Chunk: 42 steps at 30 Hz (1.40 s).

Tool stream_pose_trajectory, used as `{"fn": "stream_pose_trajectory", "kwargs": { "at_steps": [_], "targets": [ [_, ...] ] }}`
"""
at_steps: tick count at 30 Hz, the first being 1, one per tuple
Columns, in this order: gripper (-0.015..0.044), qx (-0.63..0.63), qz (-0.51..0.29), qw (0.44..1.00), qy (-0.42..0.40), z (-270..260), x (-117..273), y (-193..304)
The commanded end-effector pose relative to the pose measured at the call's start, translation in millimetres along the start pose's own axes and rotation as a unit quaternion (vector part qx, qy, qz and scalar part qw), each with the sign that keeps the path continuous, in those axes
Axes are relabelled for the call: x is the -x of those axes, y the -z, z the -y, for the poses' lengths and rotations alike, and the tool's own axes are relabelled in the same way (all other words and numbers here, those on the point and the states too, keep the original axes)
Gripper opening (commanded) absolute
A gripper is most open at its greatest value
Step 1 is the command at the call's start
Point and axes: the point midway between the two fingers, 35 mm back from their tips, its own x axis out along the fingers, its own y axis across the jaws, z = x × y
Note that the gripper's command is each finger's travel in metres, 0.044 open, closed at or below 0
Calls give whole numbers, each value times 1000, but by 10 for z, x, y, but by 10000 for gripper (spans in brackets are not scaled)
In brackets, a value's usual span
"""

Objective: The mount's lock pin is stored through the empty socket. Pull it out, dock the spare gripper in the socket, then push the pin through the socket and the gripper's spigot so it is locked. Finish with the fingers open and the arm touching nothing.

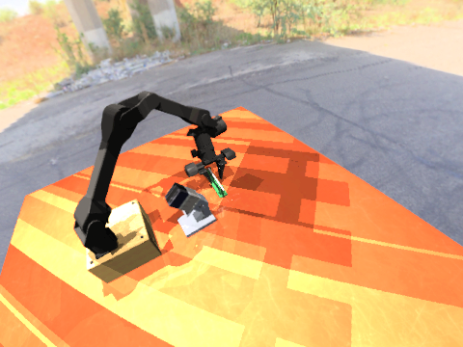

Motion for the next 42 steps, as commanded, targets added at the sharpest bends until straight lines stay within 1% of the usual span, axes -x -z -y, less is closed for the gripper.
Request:
{"fn": "stream_pose_trajectory", "kwargs": {
  "at_steps": [1, 10, 16, 19, 29, 42],
  "targets": [
    [180, 4, -4, 1000, -2, -16, -80, -2],
    [180, 4, -4, 1000, -2, -20, -152, -18],
    [23, 4, -4, 1000, -2, -20, -152, -18],
    [3, 4, -4, 1000, -2, -20, -152, -18],
    [0, 4, -4, 1000, -2, -18, -110, -9],
    [0, 4, -4, 1000, -2, -8, 421, 126]
  ]
}}
